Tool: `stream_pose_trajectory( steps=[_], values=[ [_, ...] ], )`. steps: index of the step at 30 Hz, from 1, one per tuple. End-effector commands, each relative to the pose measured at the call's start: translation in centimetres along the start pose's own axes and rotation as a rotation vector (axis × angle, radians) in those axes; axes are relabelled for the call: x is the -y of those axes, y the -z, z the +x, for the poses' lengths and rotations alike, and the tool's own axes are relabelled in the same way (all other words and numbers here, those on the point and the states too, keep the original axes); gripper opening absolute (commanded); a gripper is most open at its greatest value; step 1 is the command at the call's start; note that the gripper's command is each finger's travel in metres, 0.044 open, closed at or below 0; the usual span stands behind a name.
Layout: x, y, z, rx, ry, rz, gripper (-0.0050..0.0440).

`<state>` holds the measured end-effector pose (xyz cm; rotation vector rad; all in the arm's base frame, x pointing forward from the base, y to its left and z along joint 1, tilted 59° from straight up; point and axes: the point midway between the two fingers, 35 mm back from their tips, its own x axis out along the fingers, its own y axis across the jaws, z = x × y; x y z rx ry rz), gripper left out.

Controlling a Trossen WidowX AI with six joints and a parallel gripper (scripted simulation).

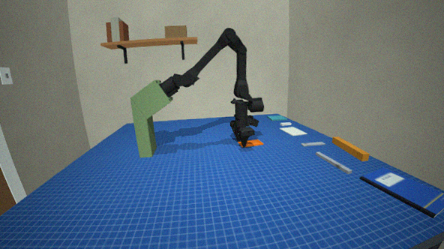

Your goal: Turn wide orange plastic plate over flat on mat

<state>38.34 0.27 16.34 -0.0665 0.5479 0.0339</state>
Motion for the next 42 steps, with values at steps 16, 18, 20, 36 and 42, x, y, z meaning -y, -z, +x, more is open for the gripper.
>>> stream_pose_trajectory(
  steps=[16,18,20,36,42],
  values=[
    [-0.04,-0.61,0.05,0.017,0.002,0.000,0.0379],
    [-0.04,-0.58,0.08,0.016,0.002,0.000,0.0379],
    [-0.04,-0.57,0.08,0.016,0.002,0.000,0.0379],
    [-0.04,-0.59,0.09,0.016,0.002,0.000,0.0379],
    [-0.04,-0.60,0.09,0.017,0.002,0.000,0.0379]
  ],
)
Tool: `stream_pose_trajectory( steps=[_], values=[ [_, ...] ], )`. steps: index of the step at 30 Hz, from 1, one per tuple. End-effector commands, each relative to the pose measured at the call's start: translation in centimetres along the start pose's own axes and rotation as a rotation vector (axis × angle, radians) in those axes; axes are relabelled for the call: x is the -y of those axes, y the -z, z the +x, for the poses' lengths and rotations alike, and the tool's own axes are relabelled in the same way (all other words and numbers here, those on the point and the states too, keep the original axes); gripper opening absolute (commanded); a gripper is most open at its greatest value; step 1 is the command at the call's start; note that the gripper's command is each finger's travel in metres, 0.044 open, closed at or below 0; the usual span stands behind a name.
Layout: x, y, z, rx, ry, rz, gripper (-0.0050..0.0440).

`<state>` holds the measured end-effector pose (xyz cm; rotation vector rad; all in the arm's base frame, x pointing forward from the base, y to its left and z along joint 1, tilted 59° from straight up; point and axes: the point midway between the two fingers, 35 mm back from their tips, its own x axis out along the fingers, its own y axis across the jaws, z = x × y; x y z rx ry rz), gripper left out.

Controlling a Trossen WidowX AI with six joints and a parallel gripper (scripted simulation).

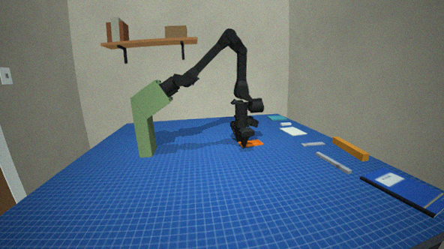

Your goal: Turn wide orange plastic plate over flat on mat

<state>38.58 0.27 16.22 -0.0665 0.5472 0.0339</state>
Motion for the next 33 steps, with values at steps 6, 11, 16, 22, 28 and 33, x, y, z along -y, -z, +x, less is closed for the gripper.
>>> stream_pose_trajectory(
  steps=[6,11,16,22,28,33],
  values=[
    [-0.04,-0.58,-0.18,0.016,0.002,0.000,0.0379],
    [-0.04,-0.58,-0.18,0.016,0.002,0.000,0.0379],
    [-0.04,-0.58,-0.18,0.016,0.002,0.000,0.0379],
    [-0.04,-0.58,-0.18,0.016,0.002,0.000,0.0379],
    [-0.04,-0.58,-0.18,0.016,0.002,0.000,0.0331],
    [-0.04,-0.58,-0.18,0.016,0.002,0.000,0.0331]
  ],
)
